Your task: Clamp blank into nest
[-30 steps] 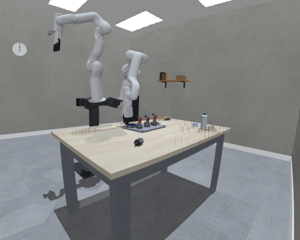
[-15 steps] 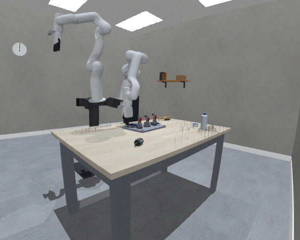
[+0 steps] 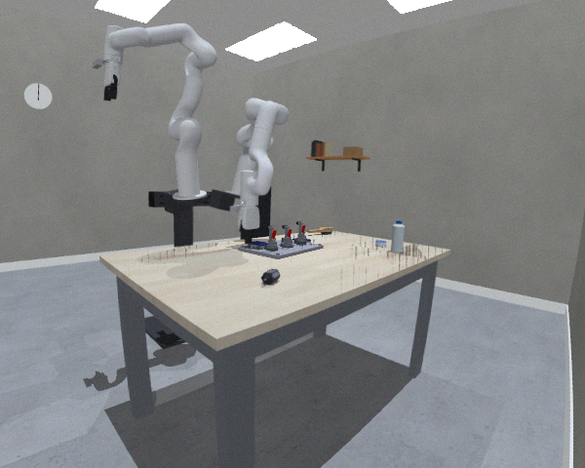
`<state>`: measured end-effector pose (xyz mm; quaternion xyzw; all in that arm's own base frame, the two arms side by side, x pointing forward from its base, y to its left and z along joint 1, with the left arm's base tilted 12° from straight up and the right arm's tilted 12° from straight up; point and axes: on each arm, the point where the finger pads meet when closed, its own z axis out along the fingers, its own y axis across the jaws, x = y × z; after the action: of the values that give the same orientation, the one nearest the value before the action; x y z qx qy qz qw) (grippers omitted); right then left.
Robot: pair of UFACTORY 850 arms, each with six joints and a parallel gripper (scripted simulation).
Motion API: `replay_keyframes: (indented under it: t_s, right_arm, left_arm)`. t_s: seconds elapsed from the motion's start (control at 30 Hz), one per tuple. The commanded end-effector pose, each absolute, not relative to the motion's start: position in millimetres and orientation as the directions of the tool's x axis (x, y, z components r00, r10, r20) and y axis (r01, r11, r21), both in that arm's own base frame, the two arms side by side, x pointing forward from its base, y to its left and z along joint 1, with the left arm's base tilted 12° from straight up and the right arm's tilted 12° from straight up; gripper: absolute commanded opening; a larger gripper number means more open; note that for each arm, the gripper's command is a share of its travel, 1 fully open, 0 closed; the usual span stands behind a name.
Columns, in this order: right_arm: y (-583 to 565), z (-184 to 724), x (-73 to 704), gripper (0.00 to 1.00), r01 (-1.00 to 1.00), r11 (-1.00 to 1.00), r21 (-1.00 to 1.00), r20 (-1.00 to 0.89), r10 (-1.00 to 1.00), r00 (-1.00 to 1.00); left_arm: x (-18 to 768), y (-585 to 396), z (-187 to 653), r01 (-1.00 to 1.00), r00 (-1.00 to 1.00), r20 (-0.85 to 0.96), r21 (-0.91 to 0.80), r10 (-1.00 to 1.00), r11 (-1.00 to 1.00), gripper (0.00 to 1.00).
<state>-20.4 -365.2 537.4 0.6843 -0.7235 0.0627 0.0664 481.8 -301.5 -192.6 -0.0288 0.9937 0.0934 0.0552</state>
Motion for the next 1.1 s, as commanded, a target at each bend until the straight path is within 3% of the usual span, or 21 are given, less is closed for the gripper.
replay_keyframes:
  t_s: [0.0,1.07]
  right_arm:
    - [-365.5,538.3,-20.4,1.00,-0.998,0.056,0.000,0.184,-0.981,-0.055]
    - [-365.5,538.3,-20.4,1.00,-0.998,0.056,0.000,0.184,-0.981,-0.055]
  left_arm:
    - [483.1,-302.4,-191.7,-0.068,-0.992,-0.117,0.181,-0.047,0.981,0.00]
    - [487.1,-302.2,-191.2,-0.068,-0.992,-0.116,0.181,-0.047,0.981,0.00]
